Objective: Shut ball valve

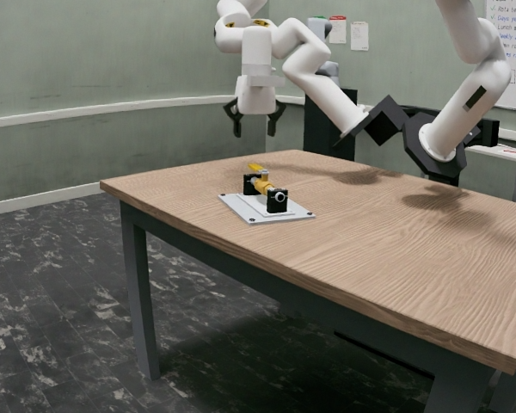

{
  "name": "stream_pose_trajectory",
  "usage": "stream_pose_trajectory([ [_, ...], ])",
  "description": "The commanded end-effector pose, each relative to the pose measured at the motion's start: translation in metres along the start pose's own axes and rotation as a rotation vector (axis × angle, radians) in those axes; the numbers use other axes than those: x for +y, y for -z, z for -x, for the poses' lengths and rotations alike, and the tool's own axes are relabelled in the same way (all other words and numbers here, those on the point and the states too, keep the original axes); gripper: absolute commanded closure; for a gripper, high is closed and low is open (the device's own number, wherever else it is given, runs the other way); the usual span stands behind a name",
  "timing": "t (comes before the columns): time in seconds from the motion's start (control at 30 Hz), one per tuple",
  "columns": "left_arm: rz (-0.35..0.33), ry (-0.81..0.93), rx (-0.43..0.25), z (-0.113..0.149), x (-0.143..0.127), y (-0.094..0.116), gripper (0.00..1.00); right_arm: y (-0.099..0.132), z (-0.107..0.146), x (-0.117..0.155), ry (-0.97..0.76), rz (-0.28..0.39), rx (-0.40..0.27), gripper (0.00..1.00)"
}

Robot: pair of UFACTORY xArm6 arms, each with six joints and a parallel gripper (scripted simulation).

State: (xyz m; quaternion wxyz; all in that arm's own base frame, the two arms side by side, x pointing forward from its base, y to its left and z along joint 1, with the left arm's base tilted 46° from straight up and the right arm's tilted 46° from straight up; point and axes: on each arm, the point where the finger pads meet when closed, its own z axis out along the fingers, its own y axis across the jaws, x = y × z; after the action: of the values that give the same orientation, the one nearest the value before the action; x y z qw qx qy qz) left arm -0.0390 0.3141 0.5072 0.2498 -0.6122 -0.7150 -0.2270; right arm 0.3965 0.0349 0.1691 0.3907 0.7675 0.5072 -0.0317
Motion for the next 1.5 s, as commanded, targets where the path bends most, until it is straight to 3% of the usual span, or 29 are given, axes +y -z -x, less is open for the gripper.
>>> stream_pose_trajectory([
  [0.0, -0.004, -0.015, 0.007, -0.0025, -0.0025, 0.0019, 0.0, 0.0008, -0.0005, 0.0007, -0.001, 0.001, 0.002, 0.0],
  [0.27, -0.006, -0.022, 0.009, -0.0032, -0.0036, 0.0022, 0.0, 0.0008, -0.0005, 0.0007, -0.001, 0.001, 0.002, 0.0],
  [0.3, -0.006, -0.022, 0.009, -0.0032, -0.0036, 0.0022, 0.0, 0.0008, -0.0005, 0.0007, -0.001, 0.001, 0.002, 1.0],
  [1.47, -0.006, -0.022, 0.009, -0.0032, -0.0036, 0.0022, 0.0, 0.0008, -0.0005, 0.0007, -0.001, 0.001, 0.002, 1.0],
])
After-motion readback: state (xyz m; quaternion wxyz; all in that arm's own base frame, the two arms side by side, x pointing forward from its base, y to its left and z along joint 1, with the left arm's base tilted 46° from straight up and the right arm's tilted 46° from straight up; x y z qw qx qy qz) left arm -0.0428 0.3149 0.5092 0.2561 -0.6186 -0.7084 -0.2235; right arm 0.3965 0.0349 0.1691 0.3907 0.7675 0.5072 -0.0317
